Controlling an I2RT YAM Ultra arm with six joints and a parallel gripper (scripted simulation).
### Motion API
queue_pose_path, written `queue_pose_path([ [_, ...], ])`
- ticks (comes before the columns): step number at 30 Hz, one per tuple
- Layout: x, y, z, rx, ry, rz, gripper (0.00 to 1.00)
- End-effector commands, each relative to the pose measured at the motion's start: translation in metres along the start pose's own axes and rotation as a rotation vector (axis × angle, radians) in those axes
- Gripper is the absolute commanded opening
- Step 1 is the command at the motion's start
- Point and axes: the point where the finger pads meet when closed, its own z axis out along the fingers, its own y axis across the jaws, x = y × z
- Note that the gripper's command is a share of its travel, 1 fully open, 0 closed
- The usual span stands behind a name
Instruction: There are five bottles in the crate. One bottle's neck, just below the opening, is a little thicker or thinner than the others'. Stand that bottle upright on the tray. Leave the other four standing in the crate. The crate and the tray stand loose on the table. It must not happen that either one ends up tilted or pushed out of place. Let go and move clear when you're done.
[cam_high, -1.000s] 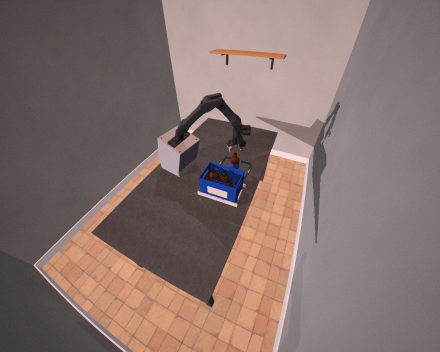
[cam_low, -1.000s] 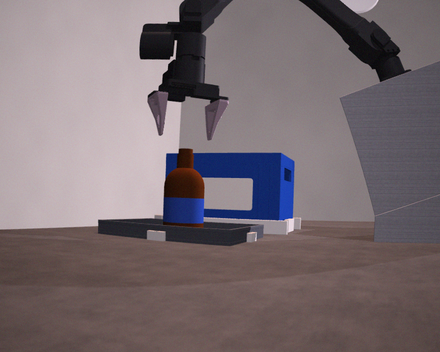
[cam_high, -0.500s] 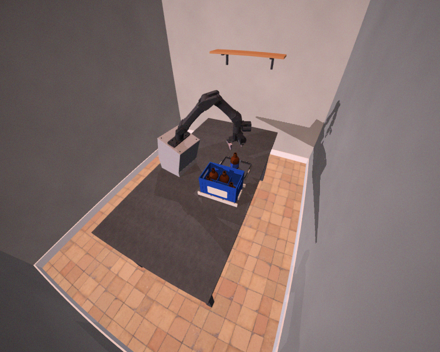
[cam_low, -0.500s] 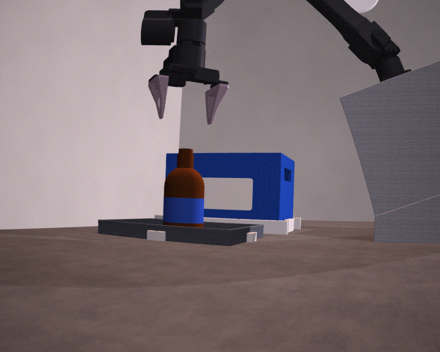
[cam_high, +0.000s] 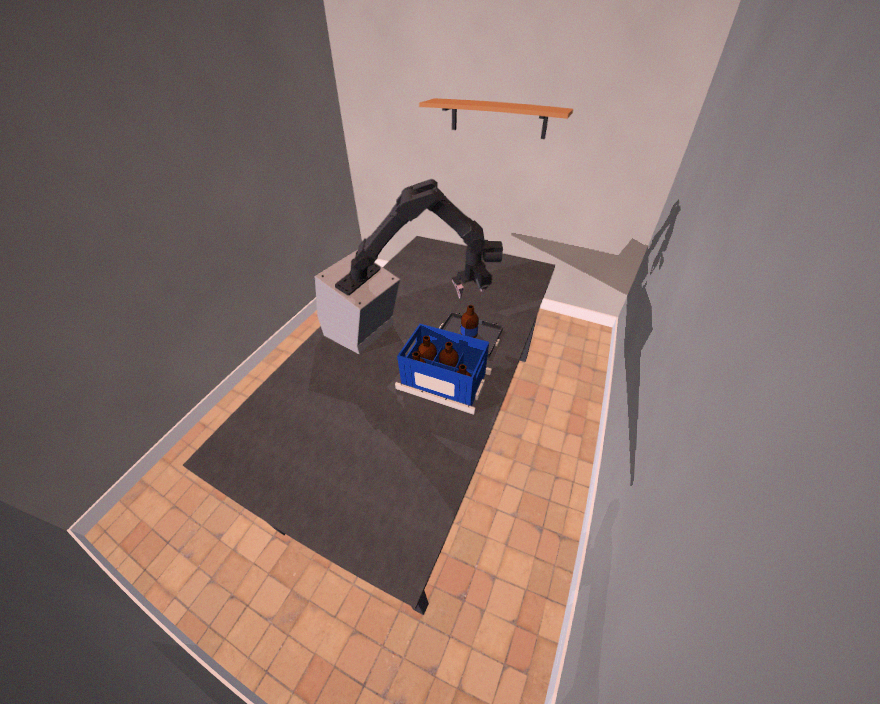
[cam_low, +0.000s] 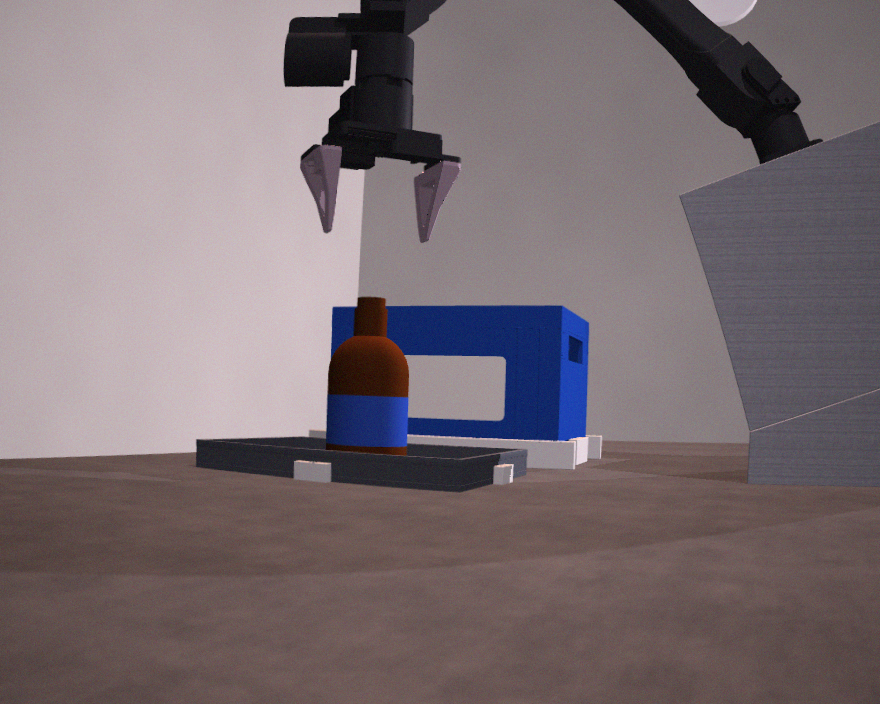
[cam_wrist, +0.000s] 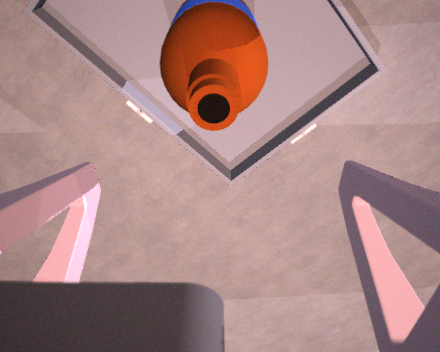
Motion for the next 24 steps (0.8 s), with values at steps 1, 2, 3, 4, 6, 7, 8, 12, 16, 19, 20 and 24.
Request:
queue_pose_path([
  [1,-0.0044,0.0137,-0.0242,-0.047,-0.03,-0.003,1.0],
  [2,-0.0044,0.0137,-0.0242,-0.047,-0.03,-0.003,1.0],
  [3,-0.0044,0.0137,-0.0242,-0.047,-0.03,-0.003,1.0],
  [4,-0.0044,0.0137,-0.0242,-0.047,-0.03,-0.003,1.0],
  [6,-0.0044,0.0137,-0.0242,-0.047,-0.03,-0.003,1.0],
  [7,-0.0044,0.0137,-0.0242,-0.047,-0.03,-0.003,1.0],
  [8,-0.0044,0.0137,-0.0242,-0.047,-0.03,-0.003,1.0],
  [12,-0.0044,0.0137,-0.0242,-0.047,-0.03,-0.003,0.0],
  [16,-0.0044,0.0137,-0.0242,-0.047,-0.03,-0.003,0.0],
  [19,-0.0044,0.0137,-0.0242,-0.047,-0.03,-0.003,0.0],
  [20,-0.0044,0.0137,-0.0242,-0.047,-0.03,-0.003,0.0],
  [24,-0.0044,0.0137,-0.0242,-0.047,-0.03,-0.003,0.0],
])
